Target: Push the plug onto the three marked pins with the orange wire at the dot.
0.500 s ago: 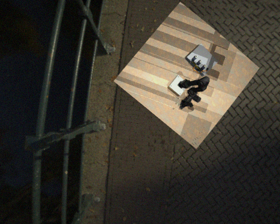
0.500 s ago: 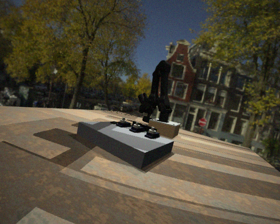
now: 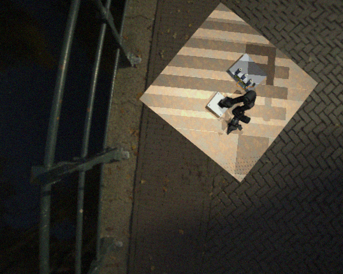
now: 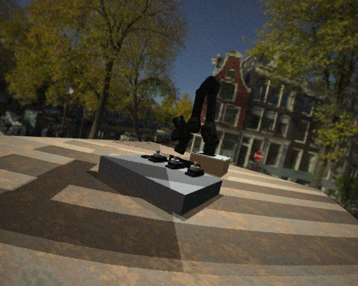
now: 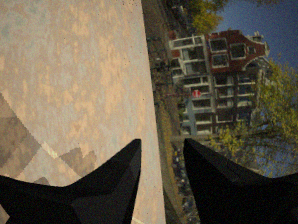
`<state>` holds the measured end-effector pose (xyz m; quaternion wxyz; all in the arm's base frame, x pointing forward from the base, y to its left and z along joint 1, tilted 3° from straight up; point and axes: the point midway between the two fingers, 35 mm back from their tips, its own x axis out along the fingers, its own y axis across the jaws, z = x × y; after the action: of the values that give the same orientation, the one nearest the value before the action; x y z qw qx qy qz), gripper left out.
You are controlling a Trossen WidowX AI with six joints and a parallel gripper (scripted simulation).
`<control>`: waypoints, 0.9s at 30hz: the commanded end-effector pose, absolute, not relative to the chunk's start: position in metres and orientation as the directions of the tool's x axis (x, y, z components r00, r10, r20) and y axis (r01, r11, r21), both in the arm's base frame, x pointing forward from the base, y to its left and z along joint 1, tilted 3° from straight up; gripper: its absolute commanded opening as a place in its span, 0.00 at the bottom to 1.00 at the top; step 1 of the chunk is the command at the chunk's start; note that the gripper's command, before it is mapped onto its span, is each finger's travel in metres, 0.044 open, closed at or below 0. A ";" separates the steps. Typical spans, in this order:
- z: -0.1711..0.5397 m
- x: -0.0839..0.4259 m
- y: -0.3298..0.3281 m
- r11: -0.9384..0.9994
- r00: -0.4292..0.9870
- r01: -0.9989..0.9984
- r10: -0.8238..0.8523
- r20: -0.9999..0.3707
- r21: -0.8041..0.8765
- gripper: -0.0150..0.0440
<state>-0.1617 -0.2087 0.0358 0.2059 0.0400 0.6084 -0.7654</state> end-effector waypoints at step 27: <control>0.087 -0.002 -0.316 -0.094 -0.435 0.706 -0.840 -0.326 -0.702 0.45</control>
<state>-0.0244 -0.3101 0.0792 0.4895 -0.0704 0.4455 -0.7463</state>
